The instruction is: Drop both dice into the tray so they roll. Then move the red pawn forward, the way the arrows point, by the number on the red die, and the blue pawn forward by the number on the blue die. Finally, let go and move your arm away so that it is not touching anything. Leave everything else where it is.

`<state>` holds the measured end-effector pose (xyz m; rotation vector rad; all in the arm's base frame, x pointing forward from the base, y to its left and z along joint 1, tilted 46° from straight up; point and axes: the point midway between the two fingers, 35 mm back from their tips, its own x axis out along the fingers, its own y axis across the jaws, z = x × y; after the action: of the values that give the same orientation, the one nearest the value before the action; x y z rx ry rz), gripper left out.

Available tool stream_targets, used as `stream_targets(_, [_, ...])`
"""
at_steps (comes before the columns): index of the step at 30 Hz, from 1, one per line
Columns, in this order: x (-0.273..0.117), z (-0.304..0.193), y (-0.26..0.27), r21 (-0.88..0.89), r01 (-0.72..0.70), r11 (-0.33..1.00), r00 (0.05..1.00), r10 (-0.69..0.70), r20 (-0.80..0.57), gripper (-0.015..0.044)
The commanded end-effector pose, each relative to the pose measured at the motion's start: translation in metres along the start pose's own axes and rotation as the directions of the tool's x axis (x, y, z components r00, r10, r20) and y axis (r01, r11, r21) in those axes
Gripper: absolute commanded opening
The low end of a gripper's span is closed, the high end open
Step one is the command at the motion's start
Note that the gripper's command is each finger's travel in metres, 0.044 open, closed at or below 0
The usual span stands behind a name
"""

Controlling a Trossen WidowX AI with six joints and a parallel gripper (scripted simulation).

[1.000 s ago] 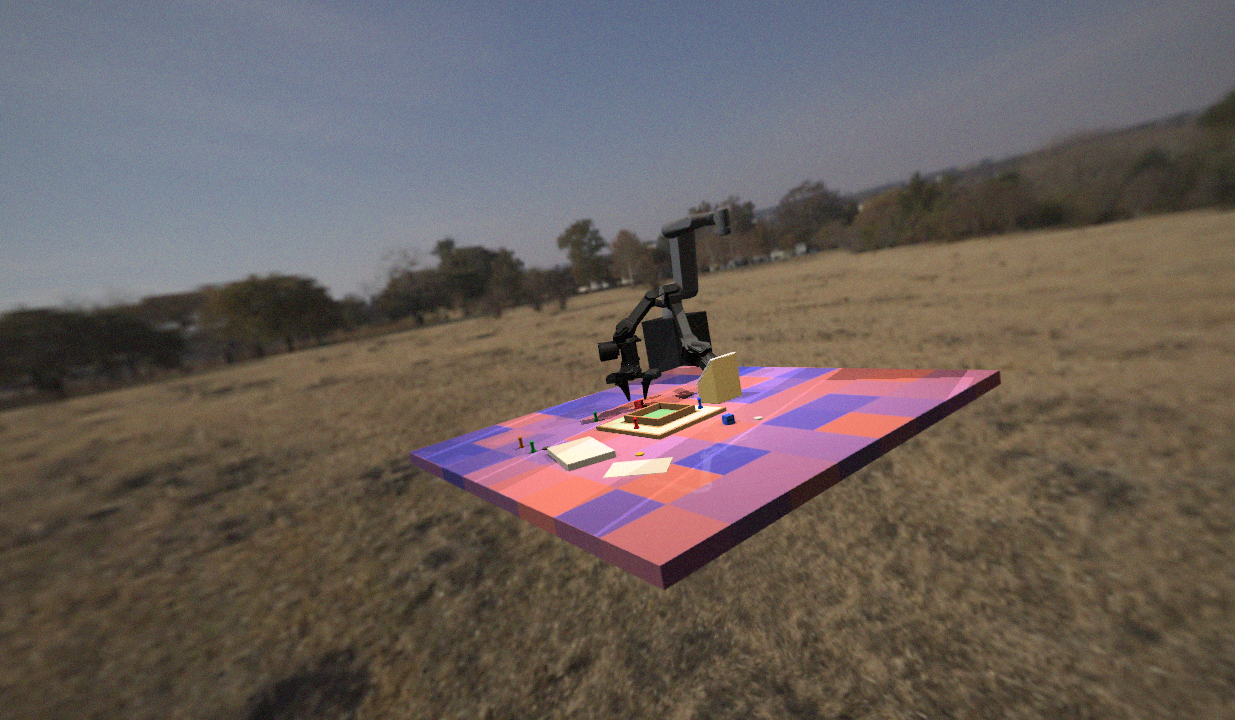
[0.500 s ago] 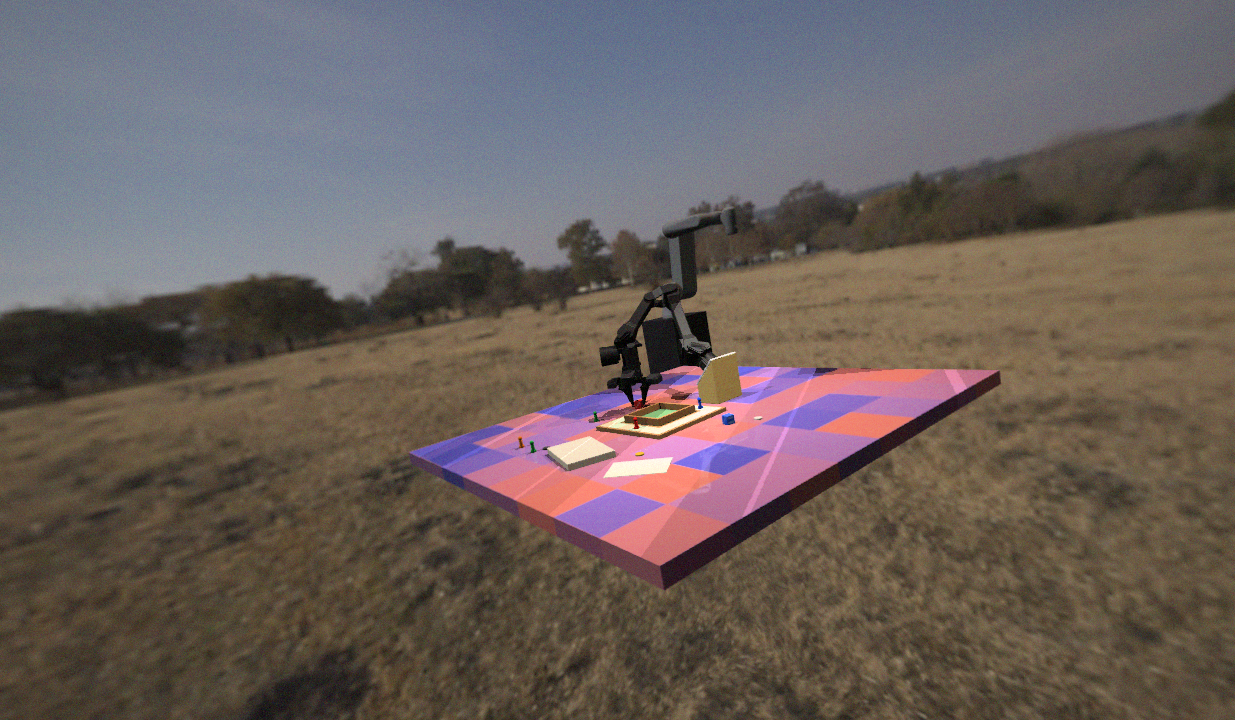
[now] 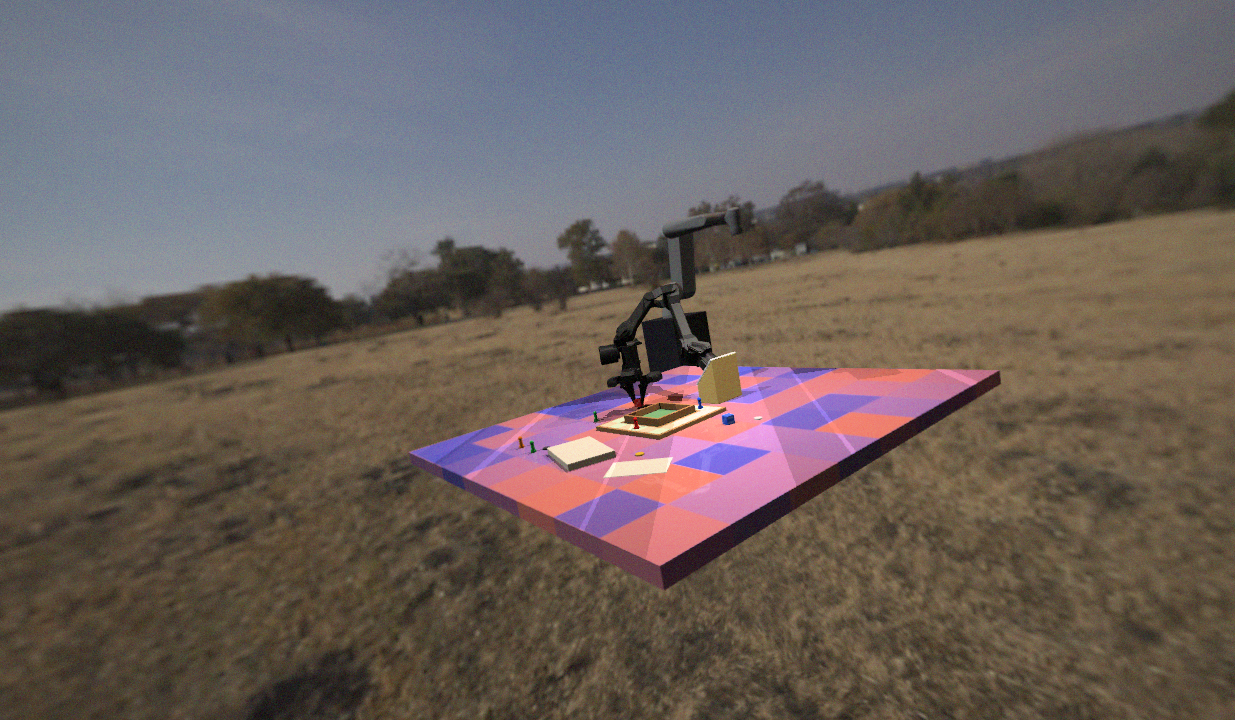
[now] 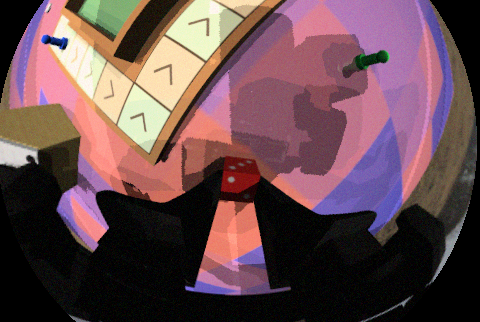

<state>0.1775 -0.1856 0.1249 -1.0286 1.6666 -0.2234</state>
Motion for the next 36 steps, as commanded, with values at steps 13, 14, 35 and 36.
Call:
stream_targets(13, [-0.067, 0.012, 0.001, 0.006, -0.019, 1.0, 1.0, 0.019, 0.009, 0.0])
stream_targets(14, [-0.071, 0.012, 0.001, 0.006, -0.019, 1.0, 1.0, 0.019, 0.008, 0.0])
stream_targets(35, [-0.11, 0.041, 0.012, -0.127, -0.006, 0.992, 1.0, 0.008, 0.018, 0.0])
stream_targets(36, [-0.11, 0.046, 0.014, -0.149, -0.007, 0.989, 1.0, 0.01, 0.021, 0.0])
